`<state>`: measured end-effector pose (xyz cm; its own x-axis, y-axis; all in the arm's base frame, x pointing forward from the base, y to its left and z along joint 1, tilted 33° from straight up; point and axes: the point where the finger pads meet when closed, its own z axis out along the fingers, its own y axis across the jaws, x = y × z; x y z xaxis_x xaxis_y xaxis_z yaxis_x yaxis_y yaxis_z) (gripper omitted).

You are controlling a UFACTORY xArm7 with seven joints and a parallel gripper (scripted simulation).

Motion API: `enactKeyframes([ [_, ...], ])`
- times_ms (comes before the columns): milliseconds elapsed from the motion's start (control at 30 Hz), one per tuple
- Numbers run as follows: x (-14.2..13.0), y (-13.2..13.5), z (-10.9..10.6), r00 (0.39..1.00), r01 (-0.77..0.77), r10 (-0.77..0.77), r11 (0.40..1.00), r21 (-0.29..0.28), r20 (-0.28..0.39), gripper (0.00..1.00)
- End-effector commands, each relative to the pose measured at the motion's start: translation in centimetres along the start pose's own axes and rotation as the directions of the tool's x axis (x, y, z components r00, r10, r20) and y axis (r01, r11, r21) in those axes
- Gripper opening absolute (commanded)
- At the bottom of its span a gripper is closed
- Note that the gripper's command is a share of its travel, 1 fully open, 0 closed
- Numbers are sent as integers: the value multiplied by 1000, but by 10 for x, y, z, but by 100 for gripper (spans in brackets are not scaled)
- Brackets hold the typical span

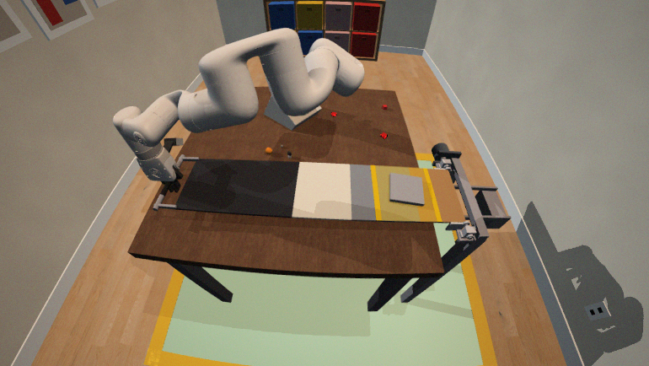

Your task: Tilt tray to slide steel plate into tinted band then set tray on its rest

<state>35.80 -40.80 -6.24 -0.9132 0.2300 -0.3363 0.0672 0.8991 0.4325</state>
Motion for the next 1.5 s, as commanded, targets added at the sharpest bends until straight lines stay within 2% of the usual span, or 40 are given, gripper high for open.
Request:
enactKeyframes([
  [0,-1,-2,-3,1000,0,0,1000,6,3,0],
  [1167,-1,-2,-3,1000,0,0,1000,6,3,0],
  [1200,-1,-2,-3,1000,0,0,1000,6,3,40],
  [1467,-1,-2,-3,1000,0,0,1000,6,3,40],
])
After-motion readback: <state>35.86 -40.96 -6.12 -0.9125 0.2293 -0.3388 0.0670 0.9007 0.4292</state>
